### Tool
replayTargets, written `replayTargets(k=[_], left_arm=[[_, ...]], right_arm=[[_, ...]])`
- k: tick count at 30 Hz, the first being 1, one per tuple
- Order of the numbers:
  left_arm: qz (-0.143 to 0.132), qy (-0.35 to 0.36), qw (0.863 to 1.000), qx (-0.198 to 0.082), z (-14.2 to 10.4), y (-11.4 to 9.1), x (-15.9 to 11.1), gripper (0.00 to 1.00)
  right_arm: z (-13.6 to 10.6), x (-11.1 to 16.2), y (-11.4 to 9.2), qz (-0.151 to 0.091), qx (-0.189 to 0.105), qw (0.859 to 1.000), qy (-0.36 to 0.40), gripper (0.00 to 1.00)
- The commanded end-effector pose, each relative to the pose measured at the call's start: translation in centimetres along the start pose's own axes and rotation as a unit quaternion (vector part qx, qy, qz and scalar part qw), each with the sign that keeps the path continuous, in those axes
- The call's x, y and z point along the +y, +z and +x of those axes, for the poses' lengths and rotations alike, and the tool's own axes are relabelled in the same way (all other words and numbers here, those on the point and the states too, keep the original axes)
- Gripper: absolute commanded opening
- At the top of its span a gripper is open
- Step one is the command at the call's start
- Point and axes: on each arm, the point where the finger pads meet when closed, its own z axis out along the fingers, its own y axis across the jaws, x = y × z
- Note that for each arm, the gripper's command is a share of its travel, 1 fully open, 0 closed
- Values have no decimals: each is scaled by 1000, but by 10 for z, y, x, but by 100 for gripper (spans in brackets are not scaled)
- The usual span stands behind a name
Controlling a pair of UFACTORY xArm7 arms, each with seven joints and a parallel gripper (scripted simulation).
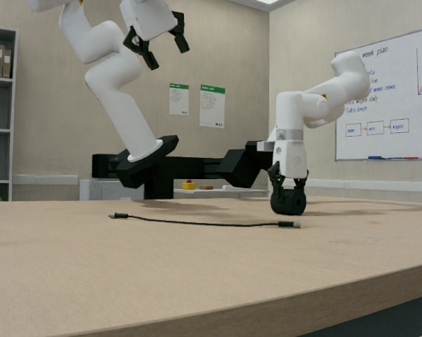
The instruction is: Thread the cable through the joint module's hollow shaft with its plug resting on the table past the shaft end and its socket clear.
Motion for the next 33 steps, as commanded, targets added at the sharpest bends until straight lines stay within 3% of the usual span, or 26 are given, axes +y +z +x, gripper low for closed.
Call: replayTargets(k=[1, 9, 10, 33], left_arm=[[3, 0, 1000, -1, -1, 1, -2, 100], [3, 0, 1000, -1, -1, 10, -2, 100], [3, 0, 1000, -1, -1, 10, -2, 77], [2, 0, 1000, 0, 0, 11, -1, 77]], right_arm=[[1, -1, -2, 0, 2, 1000, -1, 100], [1, -1, -2, 0, 2, 1000, -1, 100], [1, -1, -2, 0, 2, 1000, -1, 100], [1, -1, -2, 0, 2, 1000, -1, 100]])
